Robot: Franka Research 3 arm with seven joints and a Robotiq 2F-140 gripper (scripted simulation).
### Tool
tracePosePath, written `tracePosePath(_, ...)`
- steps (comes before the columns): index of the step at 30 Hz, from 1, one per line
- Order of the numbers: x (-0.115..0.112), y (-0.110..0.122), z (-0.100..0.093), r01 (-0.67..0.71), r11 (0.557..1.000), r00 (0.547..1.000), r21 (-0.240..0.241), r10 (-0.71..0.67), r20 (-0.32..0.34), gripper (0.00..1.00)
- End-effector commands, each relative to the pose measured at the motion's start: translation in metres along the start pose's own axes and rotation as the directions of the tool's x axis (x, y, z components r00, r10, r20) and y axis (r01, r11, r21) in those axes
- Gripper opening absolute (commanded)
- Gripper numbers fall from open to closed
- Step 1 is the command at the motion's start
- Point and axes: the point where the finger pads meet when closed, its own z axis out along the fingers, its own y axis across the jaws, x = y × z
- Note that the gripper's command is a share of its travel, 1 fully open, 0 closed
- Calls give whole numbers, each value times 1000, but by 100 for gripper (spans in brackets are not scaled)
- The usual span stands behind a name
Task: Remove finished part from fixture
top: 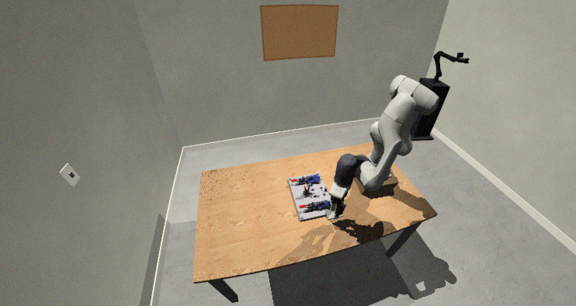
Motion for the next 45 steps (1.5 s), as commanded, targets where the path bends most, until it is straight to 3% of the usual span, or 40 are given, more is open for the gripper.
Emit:
tracePosePath(1, 2, -1, 3, -1, 1000, 1000, 2, 1, -4, 0)
tracePosePath(35, 3, -1, 68, -1, 1000, 1000, 2, 1, -4, 0)
tracePosePath(45, 3, -1, 77, -1, 1000, 1000, 2, 1, -4, 0)
